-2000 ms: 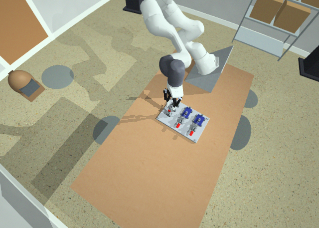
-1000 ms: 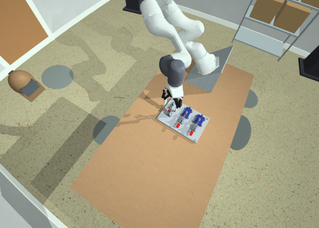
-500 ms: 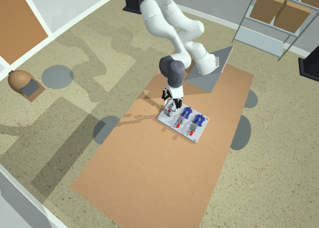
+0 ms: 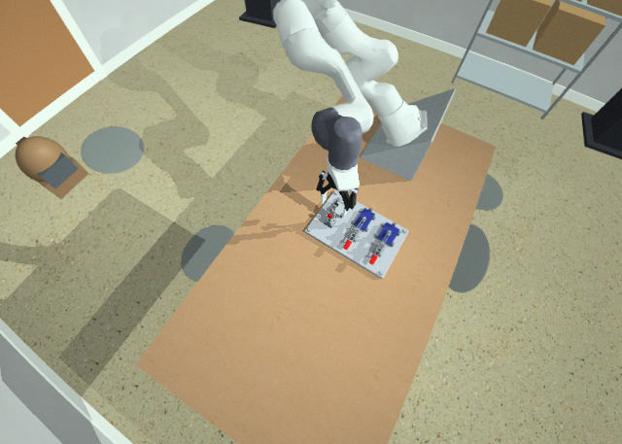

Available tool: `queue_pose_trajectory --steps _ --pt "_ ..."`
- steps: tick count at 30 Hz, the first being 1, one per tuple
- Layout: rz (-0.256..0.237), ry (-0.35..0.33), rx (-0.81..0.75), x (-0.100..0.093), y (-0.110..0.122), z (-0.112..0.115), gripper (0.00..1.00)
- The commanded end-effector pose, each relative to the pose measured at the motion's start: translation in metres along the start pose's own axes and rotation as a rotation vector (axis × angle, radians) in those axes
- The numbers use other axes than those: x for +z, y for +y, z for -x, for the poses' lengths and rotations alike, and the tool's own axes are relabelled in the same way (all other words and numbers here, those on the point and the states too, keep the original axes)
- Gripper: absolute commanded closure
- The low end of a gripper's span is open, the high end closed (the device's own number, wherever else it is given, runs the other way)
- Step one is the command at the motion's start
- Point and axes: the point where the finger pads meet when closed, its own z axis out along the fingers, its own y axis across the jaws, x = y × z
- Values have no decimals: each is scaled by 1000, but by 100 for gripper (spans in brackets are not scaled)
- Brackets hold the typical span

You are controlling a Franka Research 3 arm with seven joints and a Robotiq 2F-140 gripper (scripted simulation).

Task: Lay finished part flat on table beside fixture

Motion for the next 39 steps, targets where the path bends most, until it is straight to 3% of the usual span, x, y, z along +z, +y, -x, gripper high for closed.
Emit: queue_pose_trajectory --steps 1,23,39 --pt "-1 5 10 -1 0 4 42" --pt "-1 5 10 -1 -1 53 42" --pt "-1 5 10 0 -1 59 42"
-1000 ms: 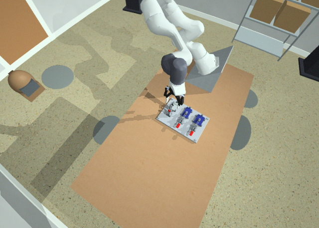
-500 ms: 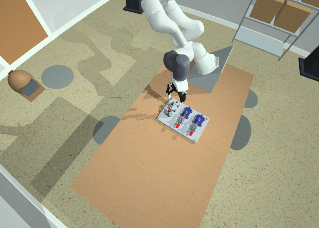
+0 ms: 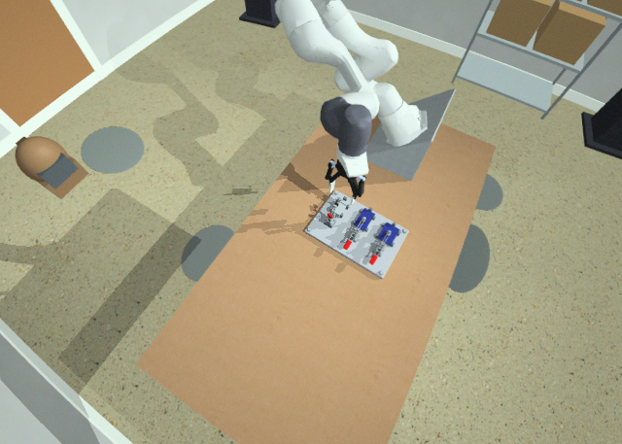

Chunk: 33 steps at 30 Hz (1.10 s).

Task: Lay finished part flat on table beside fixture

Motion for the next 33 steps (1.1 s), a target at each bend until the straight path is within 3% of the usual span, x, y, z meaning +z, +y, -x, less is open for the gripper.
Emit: queue_pose_trajectory --steps 1,9,24,33 --pt "-2 8 8 -1 -1 -1 42" --pt "-2 8 8 7 -1 -1 42" --pt "-2 8 8 42 -1 -2 42" --pt "-2 8 8 48 -1 -2 42"
